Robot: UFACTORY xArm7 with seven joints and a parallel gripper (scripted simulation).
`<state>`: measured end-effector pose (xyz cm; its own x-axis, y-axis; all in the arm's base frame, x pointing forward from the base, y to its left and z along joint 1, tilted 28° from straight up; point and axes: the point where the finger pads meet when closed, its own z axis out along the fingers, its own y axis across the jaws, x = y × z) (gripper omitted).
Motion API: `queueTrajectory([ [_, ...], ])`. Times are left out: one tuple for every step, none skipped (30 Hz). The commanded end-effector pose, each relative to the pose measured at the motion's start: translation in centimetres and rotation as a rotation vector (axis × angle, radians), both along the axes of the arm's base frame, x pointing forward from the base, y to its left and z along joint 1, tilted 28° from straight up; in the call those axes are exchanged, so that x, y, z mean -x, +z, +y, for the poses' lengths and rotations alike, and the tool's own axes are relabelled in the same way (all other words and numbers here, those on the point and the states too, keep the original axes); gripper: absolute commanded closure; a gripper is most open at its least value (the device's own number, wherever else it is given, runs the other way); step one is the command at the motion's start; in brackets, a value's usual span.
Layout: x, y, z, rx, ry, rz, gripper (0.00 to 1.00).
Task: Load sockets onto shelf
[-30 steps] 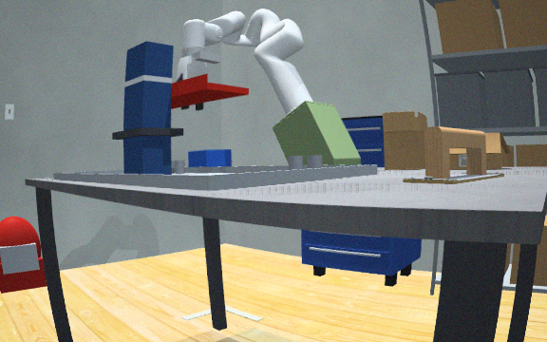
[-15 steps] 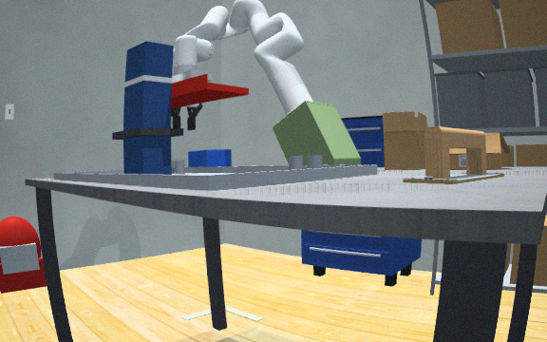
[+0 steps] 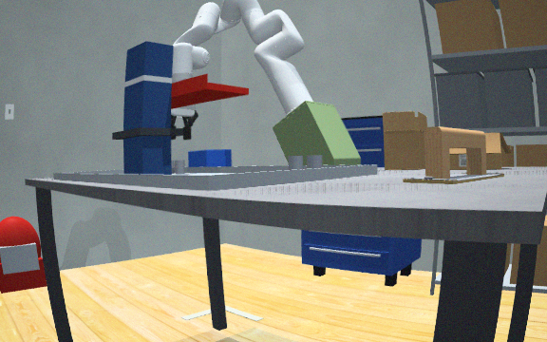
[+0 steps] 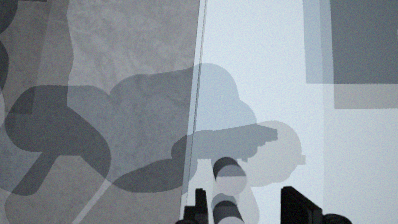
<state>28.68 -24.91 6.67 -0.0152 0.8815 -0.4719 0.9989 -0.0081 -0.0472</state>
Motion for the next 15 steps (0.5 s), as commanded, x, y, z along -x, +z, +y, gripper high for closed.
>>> queueTrajectory([
  [-0.2, -0.1, 0.0, 0.0, 0.001, -0.002, 0.39],
  [-0.2, -0.1, 0.0, 0.0, 0.001, -0.002, 0.39],
  [-0.2, -0.1, 0.0, 0.0, 0.001, -0.002, 0.39],
  [-0.2, -0.1, 0.0, 0.0, 0.001, -0.002, 0.39],
  [-0.2, -0.1, -0.1, 0.0, 0.001, -0.002, 0.39],
  [-0.2, -0.2, -0.1, 0.0, 0.001, -0.002, 0.39],
  [-0.2, -0.3, -0.1, 0.0, 0.001, -0.002, 0.39],
  [-0.2, -0.4, -0.2, 0.0, 0.001, -0.002, 0.39],
  [-0.2, -0.6, -0.3, 0.0, 0.001, -0.002, 0.39],
  [-0.2, -0.9, -0.5, 0.0, 0.001, -0.002, 0.39],
  [-0.2, -1.1, -0.6, 0.0, 0.001, -0.002, 0.39],
  [-0.2, -1.4, -0.8, 0.0, 0.001, -0.002, 0.39],
  [-0.2, -1.7, -0.9, 0.0, 0.001, -0.002, 0.39],
  [-0.1, -1.9, -1.0, 0.0, 0.001, -0.002, 0.39],
  [-0.1, -2.2, -1.2, 0.0, 0.001, -0.002, 0.39],
])
